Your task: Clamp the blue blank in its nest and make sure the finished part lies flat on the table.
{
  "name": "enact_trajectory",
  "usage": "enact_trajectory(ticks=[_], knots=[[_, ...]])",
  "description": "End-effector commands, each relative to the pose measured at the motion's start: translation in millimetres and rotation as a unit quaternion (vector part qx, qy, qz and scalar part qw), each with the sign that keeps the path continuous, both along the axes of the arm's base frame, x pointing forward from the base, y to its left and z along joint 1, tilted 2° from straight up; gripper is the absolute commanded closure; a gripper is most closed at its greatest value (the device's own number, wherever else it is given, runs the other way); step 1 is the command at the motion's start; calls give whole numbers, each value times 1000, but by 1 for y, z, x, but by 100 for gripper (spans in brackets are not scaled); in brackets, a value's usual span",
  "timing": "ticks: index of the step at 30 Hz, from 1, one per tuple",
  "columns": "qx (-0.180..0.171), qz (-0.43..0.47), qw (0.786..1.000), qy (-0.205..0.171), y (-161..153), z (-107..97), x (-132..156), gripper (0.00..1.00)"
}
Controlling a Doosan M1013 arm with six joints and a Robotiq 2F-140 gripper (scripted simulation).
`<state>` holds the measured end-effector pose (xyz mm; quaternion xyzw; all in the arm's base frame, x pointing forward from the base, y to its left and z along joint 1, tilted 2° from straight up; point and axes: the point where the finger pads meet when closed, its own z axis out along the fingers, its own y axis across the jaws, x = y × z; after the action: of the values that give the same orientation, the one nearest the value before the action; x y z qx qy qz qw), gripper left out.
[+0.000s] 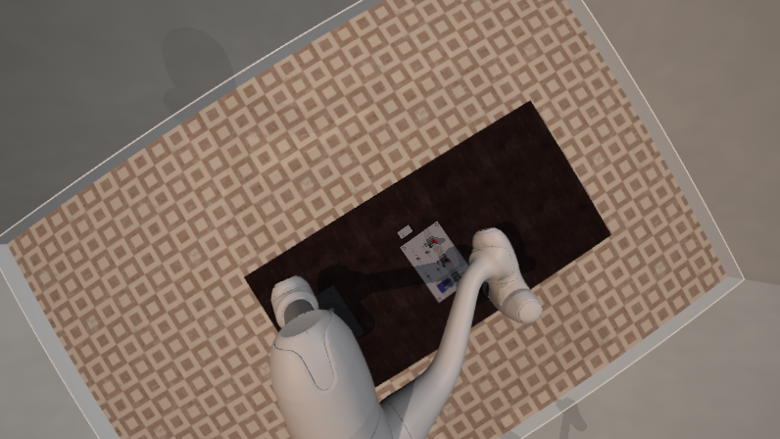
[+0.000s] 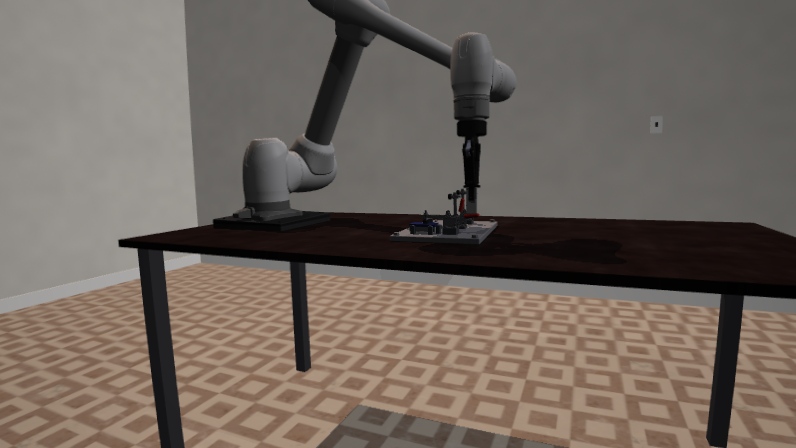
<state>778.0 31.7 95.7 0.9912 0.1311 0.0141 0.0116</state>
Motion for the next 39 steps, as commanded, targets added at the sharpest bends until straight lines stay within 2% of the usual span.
enact_trajectory(ticks=[1,39], knots=[[0,0,1000,0,0,-1,0,100],[0,0,1000,0,0,-6,0,100]])
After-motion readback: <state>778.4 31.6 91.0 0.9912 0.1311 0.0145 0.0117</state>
